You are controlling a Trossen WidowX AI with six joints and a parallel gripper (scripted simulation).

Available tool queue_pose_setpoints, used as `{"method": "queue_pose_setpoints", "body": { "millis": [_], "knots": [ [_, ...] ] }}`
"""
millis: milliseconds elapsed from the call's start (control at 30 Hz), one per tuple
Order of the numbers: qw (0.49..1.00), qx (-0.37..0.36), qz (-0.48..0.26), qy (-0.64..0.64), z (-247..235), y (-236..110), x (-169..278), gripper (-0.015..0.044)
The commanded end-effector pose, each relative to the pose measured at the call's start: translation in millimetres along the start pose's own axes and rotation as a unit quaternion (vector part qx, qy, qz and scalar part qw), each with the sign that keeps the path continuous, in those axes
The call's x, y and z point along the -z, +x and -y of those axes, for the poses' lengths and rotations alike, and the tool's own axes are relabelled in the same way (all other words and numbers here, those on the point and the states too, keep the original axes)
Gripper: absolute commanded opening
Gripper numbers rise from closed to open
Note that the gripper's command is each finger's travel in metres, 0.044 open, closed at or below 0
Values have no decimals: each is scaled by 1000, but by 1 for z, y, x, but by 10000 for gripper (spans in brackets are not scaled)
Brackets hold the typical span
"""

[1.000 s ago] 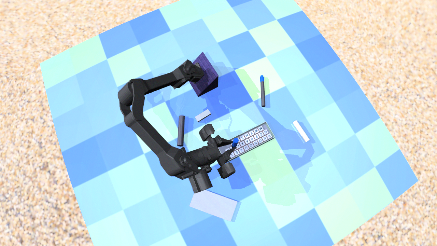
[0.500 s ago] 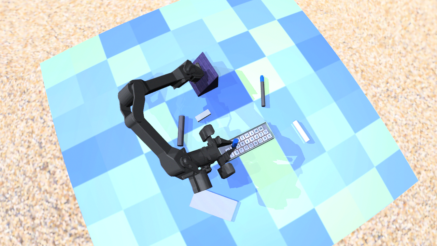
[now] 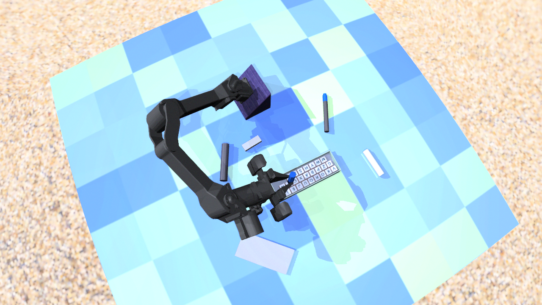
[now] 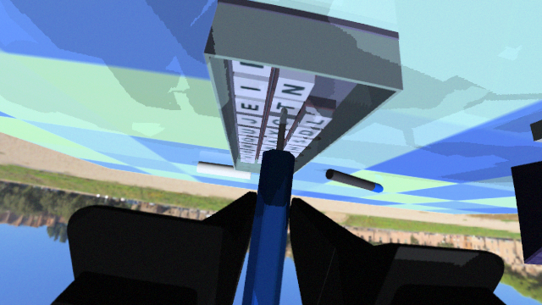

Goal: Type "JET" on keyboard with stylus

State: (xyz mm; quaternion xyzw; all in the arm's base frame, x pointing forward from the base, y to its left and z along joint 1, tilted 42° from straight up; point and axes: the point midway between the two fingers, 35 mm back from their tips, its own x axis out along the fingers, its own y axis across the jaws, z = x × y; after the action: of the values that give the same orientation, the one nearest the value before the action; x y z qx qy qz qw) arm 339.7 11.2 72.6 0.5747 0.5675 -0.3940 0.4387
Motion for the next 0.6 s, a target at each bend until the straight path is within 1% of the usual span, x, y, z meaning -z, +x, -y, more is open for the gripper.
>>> {"method": "queue_pose_setpoints", "body": {
  "millis": [0, 167, 567],
  "knots": [
    [1000, -1, -1, 0, -1, -7, 12, 81],
    [1000, -1, -1, 0, 0, -18, 30, 81],
    [1000, -1, 0, -2, 0, -16, 28, 81]
  ]
}}
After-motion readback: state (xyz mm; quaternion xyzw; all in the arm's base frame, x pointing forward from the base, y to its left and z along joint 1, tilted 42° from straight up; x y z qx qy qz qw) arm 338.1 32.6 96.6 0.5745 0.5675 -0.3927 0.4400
